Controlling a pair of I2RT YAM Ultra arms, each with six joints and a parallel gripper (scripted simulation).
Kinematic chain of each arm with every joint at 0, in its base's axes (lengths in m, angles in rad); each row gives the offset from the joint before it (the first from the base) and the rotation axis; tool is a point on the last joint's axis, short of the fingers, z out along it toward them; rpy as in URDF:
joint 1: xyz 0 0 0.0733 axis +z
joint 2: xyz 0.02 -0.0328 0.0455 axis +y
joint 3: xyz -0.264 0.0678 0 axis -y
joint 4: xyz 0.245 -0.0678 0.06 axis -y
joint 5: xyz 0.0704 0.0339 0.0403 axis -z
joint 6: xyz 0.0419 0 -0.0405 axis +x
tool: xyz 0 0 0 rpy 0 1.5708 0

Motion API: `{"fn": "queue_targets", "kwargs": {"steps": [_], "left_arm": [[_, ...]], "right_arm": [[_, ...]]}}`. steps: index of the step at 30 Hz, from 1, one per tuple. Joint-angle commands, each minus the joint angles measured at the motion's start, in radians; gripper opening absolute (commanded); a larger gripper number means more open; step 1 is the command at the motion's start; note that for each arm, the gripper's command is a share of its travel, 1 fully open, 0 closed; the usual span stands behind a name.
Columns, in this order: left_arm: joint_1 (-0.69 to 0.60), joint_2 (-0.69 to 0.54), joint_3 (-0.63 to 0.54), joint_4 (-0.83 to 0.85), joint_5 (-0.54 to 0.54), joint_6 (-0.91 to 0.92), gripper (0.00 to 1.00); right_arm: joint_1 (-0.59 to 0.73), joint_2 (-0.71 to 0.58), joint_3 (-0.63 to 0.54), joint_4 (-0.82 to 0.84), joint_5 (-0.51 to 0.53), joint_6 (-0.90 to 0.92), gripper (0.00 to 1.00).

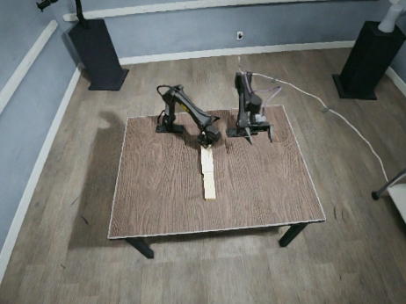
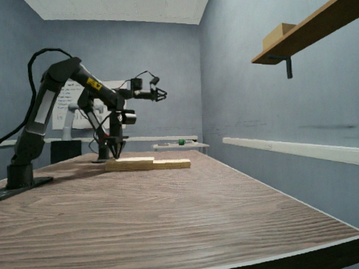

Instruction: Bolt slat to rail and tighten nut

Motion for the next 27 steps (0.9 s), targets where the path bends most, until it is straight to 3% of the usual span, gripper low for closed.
{"fn": "queue_targets", "kwargs": {"steps": [1, 27], "left_arm": [[0.004, -0.015, 0.007, 0.011, 0.014, 0.001, 1.00], [0.004, -0.015, 0.007, 0.011, 0.014, 0.001, 1.00]], "right_arm": [[0.010, 0.005, -0.024, 0.015, -0.013, 0.074, 0.12], [0.010, 0.005, -0.025, 0.016, -0.012, 0.552, 0.12]]}}
